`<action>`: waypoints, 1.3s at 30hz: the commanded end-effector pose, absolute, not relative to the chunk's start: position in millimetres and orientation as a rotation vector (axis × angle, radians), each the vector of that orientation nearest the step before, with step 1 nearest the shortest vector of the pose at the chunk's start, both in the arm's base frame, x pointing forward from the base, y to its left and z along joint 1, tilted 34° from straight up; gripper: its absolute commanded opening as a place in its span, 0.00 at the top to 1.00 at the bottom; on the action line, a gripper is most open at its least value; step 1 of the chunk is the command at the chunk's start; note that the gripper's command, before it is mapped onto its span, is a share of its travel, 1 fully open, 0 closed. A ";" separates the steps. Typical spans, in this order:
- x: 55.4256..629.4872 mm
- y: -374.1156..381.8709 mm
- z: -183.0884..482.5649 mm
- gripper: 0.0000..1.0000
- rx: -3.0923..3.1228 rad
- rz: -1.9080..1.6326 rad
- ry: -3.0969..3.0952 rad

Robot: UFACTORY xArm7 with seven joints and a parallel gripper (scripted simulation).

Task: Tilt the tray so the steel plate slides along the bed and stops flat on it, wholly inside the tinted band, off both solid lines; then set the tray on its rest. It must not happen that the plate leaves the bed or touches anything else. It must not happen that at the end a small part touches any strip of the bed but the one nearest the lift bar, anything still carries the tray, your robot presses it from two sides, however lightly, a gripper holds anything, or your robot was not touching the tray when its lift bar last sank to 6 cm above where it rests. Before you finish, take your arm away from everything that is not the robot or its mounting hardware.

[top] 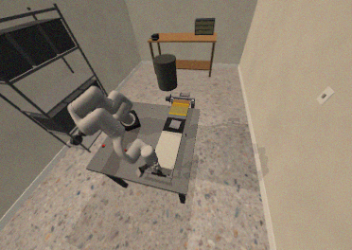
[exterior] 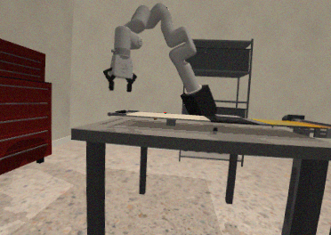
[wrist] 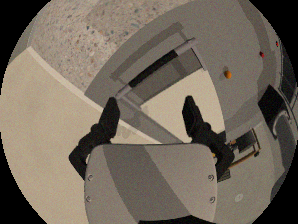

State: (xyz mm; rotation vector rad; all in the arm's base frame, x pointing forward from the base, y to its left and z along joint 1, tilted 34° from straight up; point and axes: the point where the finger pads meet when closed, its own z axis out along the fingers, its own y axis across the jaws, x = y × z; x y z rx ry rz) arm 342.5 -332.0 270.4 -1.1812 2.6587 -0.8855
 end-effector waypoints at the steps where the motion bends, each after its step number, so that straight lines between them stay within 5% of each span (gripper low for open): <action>1: 343.7 -333.1 270.4 0.00 -1.050 -0.886 2.686; 39: 346.0 -344.4 251.5 0.00 0.076 -0.690 2.713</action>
